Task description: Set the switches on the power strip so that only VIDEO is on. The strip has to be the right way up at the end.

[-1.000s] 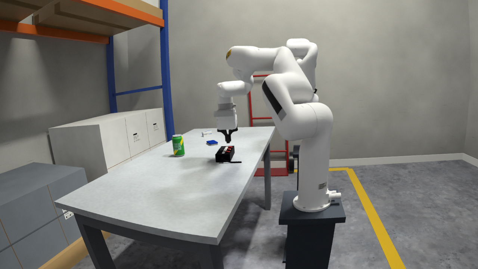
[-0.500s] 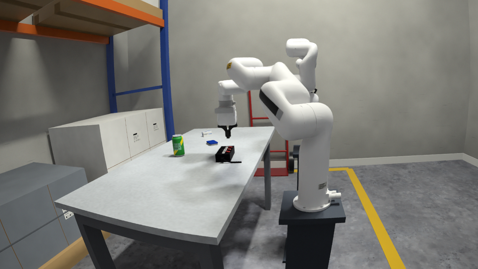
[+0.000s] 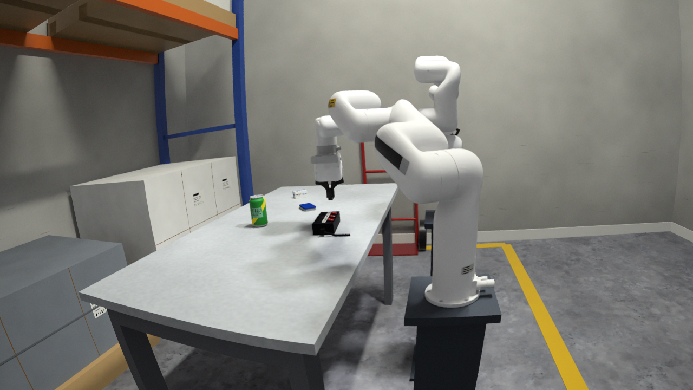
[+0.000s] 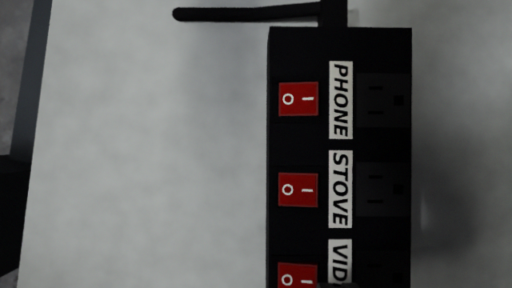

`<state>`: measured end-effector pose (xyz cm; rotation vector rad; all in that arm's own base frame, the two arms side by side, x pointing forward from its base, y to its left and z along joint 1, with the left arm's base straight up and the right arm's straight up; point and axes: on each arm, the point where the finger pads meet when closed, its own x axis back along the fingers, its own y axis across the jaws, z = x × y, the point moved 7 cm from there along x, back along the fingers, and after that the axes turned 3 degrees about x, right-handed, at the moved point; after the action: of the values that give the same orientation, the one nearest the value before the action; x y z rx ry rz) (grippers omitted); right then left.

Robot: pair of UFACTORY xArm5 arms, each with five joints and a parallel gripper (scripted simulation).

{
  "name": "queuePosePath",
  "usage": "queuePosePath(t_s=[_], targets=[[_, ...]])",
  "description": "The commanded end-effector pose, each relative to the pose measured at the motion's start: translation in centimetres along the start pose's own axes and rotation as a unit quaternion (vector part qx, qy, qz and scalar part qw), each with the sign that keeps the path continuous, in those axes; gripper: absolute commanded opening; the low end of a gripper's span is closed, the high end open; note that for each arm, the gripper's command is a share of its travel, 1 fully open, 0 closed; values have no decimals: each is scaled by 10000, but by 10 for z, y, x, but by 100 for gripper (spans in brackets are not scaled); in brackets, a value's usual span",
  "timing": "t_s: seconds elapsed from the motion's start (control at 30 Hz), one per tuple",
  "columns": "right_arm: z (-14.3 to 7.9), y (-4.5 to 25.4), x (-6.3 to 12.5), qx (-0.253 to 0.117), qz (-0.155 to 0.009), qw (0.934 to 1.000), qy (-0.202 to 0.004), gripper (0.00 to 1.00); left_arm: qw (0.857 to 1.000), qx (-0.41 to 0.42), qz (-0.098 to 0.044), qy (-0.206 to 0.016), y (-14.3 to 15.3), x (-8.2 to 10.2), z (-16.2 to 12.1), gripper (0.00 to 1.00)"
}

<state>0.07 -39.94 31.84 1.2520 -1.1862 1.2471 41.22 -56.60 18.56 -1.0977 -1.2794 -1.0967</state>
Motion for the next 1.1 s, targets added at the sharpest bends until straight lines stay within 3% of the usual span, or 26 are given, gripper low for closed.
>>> queuePosePath(t_s=[0.0,1.07], targets=[[1,0,2,0,-1,10000,21,100,10000,0,-9,-18,0,3,-1,0],[1,0,2,0,-1,10000,21,100,10000,0,-8,-16,1,-1,-1,0]])
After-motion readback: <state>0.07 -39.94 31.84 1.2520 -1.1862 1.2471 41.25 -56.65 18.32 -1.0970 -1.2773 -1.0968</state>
